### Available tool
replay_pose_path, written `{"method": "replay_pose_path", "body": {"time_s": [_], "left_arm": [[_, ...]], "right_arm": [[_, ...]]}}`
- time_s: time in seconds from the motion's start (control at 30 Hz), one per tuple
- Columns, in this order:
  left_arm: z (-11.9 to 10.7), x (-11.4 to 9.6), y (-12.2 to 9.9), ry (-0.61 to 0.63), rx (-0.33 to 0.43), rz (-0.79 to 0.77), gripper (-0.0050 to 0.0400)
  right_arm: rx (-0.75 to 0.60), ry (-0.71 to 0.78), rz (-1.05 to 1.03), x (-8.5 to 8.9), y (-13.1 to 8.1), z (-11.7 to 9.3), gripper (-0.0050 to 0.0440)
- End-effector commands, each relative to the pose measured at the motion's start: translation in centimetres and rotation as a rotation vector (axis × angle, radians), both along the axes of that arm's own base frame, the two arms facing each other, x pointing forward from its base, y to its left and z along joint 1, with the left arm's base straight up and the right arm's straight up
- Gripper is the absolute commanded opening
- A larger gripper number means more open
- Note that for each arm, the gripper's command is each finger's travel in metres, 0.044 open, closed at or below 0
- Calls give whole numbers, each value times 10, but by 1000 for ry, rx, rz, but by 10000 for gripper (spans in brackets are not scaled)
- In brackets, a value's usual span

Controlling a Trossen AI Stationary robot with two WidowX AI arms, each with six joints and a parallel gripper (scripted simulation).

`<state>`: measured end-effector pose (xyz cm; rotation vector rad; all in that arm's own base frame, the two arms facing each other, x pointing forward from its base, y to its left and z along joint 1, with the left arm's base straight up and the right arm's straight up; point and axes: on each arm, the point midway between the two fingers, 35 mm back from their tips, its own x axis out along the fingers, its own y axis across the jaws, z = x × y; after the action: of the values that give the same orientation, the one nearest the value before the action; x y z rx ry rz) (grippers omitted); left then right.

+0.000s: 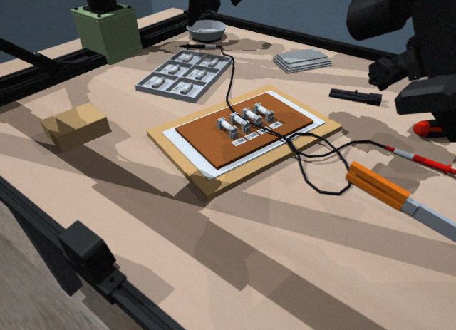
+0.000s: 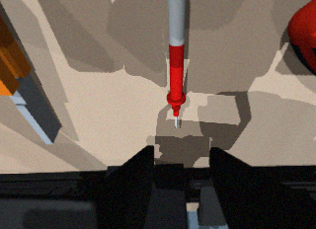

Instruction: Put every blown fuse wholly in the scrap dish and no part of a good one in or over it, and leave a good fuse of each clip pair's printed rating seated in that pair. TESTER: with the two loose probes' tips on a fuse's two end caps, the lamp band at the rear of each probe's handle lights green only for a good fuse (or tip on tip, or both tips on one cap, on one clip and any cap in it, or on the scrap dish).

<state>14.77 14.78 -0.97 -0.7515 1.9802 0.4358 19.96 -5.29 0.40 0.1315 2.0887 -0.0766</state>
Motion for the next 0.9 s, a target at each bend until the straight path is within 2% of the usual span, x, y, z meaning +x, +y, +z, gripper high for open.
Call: {"method": "replay_pose_path", "body": {"time_s": [0.0, 0.87], "left_arm": [[-5, -1, -2, 8, -3, -3, 154], [-29, -1, -2, 8, -3, -3, 154]], "right_arm": [[0, 0, 7, -1, 0, -3, 154], [0, 0, 7, -1, 0, -27, 154]]}}
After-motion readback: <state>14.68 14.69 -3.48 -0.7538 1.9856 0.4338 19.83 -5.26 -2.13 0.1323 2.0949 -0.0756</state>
